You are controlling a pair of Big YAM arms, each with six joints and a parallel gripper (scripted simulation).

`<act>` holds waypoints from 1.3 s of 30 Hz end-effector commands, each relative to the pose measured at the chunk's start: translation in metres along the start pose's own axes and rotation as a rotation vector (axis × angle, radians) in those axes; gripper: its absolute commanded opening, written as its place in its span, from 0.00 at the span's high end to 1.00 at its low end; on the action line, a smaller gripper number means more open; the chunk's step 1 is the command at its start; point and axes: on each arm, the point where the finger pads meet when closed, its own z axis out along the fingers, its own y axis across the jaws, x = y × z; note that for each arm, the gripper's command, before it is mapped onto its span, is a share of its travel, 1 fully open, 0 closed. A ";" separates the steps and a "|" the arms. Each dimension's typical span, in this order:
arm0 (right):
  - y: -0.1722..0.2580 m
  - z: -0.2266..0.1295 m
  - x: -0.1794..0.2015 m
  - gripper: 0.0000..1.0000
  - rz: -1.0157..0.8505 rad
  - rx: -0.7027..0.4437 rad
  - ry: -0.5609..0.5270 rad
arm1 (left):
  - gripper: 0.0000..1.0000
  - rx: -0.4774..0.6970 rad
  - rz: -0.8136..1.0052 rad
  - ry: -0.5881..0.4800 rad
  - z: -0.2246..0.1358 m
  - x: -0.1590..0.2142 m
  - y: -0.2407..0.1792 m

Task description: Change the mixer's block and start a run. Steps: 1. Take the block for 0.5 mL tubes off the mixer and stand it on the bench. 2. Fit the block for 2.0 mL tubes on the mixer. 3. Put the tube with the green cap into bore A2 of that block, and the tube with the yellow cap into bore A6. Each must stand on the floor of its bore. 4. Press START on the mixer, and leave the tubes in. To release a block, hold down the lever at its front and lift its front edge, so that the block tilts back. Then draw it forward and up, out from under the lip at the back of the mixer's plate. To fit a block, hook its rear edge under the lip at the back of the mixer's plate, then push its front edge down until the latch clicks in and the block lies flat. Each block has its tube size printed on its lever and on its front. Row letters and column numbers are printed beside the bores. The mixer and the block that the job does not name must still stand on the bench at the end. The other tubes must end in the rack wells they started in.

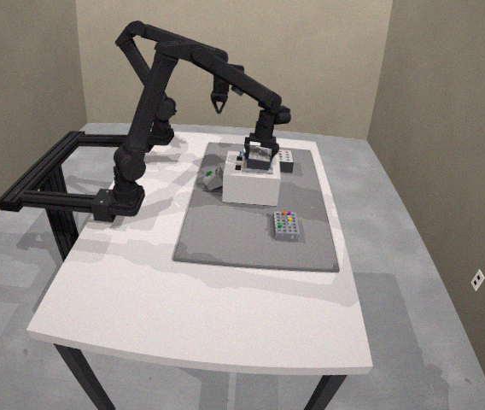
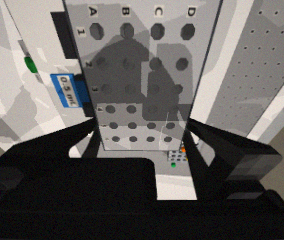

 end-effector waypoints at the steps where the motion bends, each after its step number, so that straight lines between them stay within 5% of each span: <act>1: -0.032 -0.038 -0.022 1.00 -0.010 0.082 -0.072 | 1.00 -0.003 0.012 -0.018 -0.006 -0.004 -0.001; 39: -0.019 -0.053 -0.024 1.00 -0.026 0.099 -0.086 | 1.00 -0.009 0.011 -0.067 -0.023 -0.022 0.002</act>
